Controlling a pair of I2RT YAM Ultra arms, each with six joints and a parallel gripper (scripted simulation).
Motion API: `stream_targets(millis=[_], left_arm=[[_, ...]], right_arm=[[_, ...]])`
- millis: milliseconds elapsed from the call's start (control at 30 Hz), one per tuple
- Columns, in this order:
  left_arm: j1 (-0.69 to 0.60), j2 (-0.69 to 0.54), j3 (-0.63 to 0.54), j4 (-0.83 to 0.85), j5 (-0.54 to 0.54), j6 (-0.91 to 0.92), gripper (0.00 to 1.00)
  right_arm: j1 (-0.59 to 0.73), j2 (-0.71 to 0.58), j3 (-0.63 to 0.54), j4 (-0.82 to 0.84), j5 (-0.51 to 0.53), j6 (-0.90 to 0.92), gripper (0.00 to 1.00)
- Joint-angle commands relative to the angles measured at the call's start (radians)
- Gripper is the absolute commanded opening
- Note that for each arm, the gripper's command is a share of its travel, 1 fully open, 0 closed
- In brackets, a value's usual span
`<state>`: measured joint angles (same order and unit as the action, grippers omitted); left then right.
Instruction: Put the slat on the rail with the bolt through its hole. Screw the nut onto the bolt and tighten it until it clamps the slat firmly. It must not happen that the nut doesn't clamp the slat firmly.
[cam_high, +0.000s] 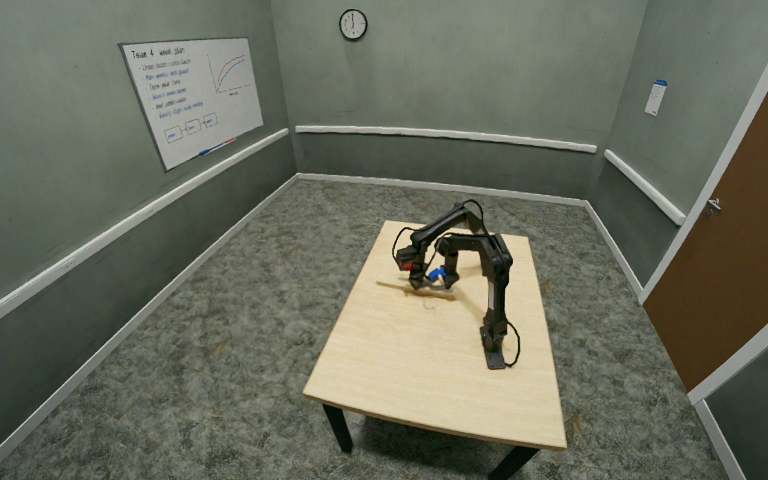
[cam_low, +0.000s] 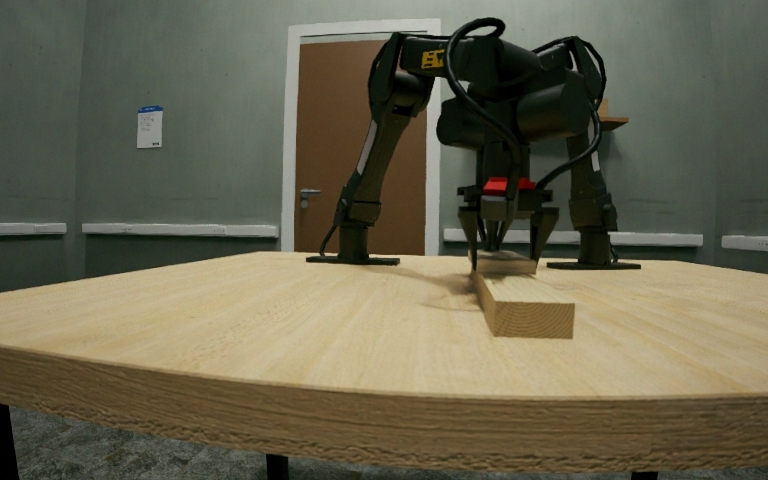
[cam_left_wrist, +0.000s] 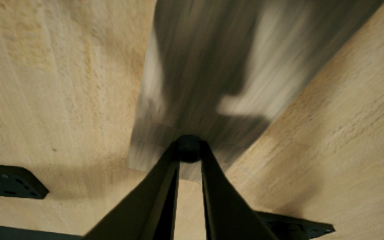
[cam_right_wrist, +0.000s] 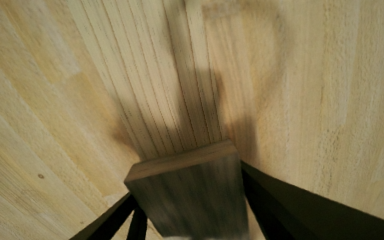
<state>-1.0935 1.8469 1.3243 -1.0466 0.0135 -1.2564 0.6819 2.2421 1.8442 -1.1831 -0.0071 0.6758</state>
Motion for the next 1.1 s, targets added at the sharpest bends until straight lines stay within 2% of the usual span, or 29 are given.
stream_targets(millis=[0, 467, 533, 1033, 1067], left_arm=[[-0.007, -0.019, -0.011, -0.017, -0.007, 0.159, 0.12], [-0.012, -0.021, -0.013, -0.014, -0.010, 0.707, 0.12], [-0.012, -0.021, -0.013, -0.014, -0.010, 0.707, 0.12], [-0.014, -0.023, -0.017, -0.011, -0.013, 1.305, 0.12], [-0.014, -0.023, -0.017, -0.011, -0.013, 1.305, 0.12]], right_arm=[[0.000, -0.009, 0.005, 0.001, 0.001, 0.001, 0.72], [0.000, -0.009, 0.005, 0.001, 0.001, 0.001, 0.72], [0.000, -0.009, 0.005, 0.001, 0.001, 0.001, 0.72], [0.000, -0.009, 0.005, 0.001, 0.001, 0.001, 0.72], [0.000, -0.009, 0.005, 0.001, 0.001, 0.001, 0.72]])
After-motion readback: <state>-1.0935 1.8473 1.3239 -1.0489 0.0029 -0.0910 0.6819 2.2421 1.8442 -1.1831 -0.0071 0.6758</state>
